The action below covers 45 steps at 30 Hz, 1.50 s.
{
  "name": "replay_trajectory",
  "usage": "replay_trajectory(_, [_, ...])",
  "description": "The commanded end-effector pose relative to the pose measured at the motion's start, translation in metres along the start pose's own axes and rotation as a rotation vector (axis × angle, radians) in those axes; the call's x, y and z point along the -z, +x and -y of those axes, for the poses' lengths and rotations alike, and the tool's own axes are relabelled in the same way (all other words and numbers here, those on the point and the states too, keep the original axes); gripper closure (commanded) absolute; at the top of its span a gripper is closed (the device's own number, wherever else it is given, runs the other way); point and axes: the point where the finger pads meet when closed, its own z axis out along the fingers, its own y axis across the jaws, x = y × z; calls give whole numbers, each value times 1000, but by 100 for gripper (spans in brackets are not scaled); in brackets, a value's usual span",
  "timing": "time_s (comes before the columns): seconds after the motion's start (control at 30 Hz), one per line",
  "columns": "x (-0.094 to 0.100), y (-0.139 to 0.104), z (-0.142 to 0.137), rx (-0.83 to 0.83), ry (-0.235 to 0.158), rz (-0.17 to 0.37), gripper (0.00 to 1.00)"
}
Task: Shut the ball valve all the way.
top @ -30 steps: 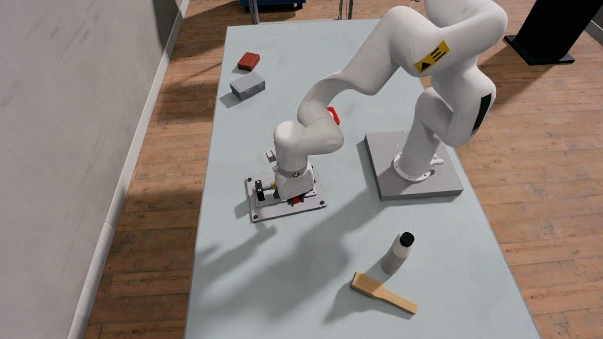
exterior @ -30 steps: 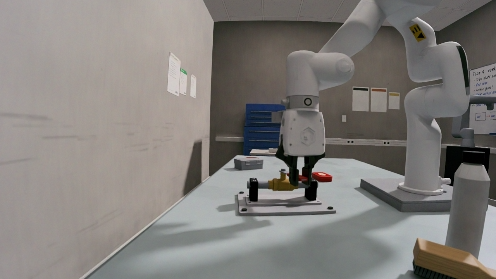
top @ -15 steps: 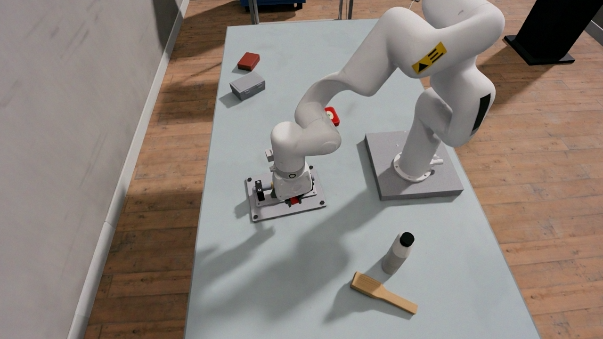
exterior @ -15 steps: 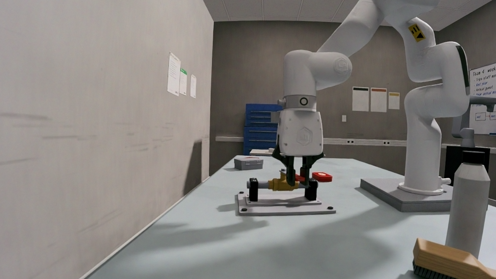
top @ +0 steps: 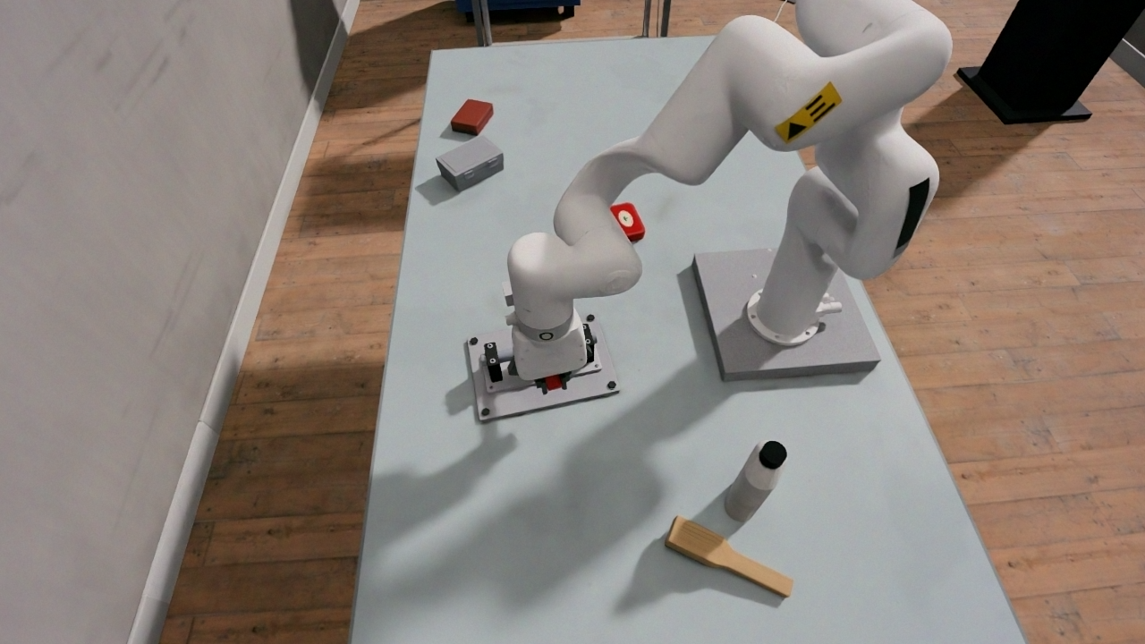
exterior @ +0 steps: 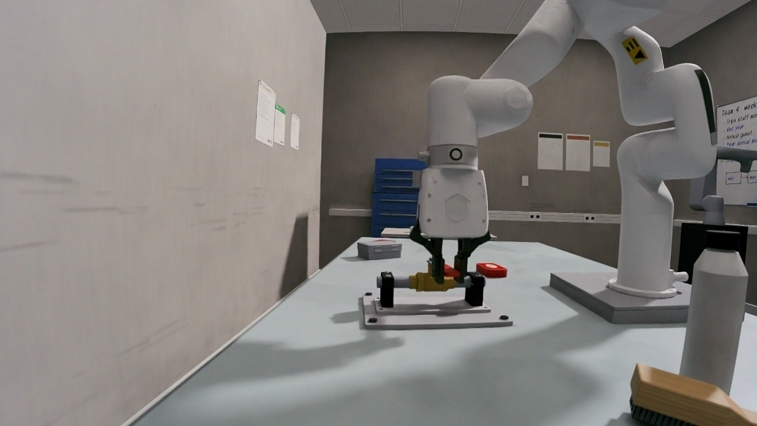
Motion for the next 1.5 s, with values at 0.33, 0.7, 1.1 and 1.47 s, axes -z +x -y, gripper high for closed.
replay_trajectory(0.33, [2,1,8,-58,9,1,100])
replay_trajectory(0.7, [2,1,9,-71,9,1,100])
replay_trajectory(1.1, [2,1,11,-104,9,1,100])
replay_trajectory(1.47, [2,1,11,-104,9,1,31])
